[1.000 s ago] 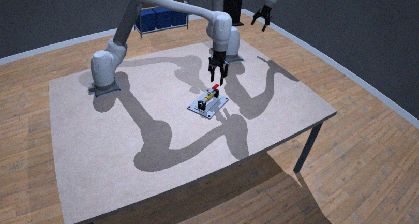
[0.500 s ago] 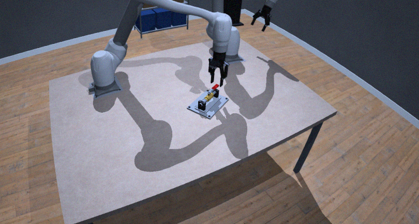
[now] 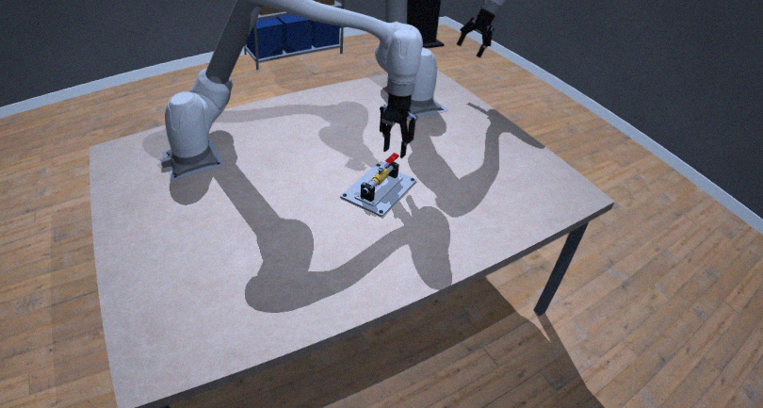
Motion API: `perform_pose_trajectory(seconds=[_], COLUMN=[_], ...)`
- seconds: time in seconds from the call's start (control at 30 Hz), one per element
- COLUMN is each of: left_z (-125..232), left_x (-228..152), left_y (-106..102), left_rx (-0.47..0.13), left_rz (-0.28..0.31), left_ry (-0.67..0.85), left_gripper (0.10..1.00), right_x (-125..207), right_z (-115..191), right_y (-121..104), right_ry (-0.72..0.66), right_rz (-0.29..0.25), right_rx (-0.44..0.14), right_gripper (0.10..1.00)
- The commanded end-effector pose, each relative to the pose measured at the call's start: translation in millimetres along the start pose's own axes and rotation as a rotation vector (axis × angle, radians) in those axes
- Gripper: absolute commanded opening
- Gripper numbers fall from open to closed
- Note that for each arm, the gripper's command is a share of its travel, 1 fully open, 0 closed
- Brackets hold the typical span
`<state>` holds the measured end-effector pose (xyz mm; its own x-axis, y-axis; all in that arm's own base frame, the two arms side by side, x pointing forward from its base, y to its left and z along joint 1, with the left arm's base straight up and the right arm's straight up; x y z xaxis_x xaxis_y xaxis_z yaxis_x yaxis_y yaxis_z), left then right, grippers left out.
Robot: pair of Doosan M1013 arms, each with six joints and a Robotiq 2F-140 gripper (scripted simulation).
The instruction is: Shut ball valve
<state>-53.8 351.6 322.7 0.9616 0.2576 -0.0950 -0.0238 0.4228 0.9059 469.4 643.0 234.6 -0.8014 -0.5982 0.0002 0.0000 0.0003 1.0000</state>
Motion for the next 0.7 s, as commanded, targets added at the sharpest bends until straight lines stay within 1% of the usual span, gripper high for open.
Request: perform_pose_trajectory(seconds=[0.0,0.67], left_z=[-0.1,-0.1], left_x=[0.0,0.0], left_y=[0.6,0.6], left_rx=[0.001,0.001], left_rz=[0.000,0.000], left_ry=[0.000,0.000], left_gripper=[1.000,1.000], right_x=[-0.2,-0.2], right_z=[0.1,0.1], right_y=[1.0,-6.7], right_ry=[0.000,0.000], right_rz=[-0.001,-0.001], right_rx=[-0.001,-0.001], right_gripper=[0.460,0.460])
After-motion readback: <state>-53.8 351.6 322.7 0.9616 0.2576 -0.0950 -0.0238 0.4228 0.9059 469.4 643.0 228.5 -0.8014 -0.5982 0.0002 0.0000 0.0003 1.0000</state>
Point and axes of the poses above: on each arm, the point where the finger pads meet when closed, its own y axis back along the fingers, its own x axis across the jaws, z = x × y, the point moved 10 cm from there along y, back along the fingers, and after that the axes turned 10 degrees about y, right-handed, at the moved point
